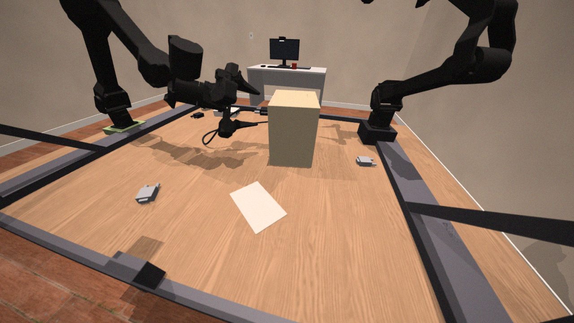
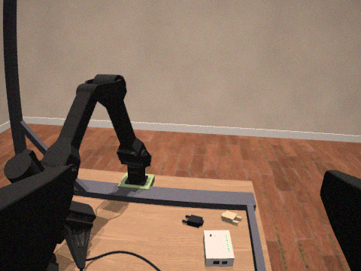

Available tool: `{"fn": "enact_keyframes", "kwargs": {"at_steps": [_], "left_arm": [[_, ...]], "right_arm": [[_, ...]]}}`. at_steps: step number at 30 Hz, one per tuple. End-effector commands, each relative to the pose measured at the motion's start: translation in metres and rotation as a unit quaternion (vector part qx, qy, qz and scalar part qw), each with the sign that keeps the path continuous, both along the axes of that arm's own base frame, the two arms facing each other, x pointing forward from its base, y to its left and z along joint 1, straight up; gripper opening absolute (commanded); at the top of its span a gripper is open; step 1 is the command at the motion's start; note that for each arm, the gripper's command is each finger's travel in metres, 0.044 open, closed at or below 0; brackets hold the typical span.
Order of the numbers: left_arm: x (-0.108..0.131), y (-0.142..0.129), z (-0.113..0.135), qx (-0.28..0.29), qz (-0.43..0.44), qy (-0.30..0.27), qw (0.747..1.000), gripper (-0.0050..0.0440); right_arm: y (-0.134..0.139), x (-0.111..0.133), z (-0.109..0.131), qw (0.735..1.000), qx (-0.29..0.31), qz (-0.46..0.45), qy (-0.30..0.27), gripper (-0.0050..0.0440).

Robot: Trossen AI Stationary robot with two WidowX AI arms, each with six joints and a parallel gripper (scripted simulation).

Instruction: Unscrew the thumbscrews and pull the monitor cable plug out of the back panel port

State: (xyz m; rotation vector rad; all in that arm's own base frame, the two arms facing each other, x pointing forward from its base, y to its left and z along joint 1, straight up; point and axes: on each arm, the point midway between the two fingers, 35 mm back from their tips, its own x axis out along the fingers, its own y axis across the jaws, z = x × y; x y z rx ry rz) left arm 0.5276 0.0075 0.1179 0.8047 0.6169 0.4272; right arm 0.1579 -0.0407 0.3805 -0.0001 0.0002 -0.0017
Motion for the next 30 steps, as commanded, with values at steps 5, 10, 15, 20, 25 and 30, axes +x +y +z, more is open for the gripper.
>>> {"fn": "enact_keyframes", "kwargs": {"at_steps": [5,10,15,20,25,30], "left_arm": [[0.0028,-0.005,-0.0039,0.168,-0.004,0.028,0.985,0.044],[0.0012,-0.006,-0.0031,0.213,0.005,0.03,0.977,0.044],[-0.0018,-0.0065,-0.0053,0.246,0.012,0.042,0.968,0.044],[-0.0018,-0.0065,-0.0053,0.246,0.012,0.042,0.968,0.032],[-0.0018,-0.0065,-0.0053,0.246,0.012,0.042,0.968,0.0248],[-0.0018,-0.0065,-0.0053,0.246,0.012,0.042,0.968,0.0128]], "right_arm": [[0.0012,-0.0003,0.0027,1.0,-0.003,0.001,-0.001,0.044],[0.0012,-0.0003,0.0027,1.0,-0.003,0.001,-0.001,0.044],[0.0012,-0.0003,0.0027,1.0,-0.003,0.001,-0.001,0.044],[0.0012,-0.0003,0.0027,1.0,-0.003,0.001,-0.001,0.044],[0.0012,-0.0003,0.0027,1.0,-0.003,0.001,-0.001,0.044],[0.0012,-0.0003,0.0027,1.0,-0.003,0.001,-0.001,0.044]]}}
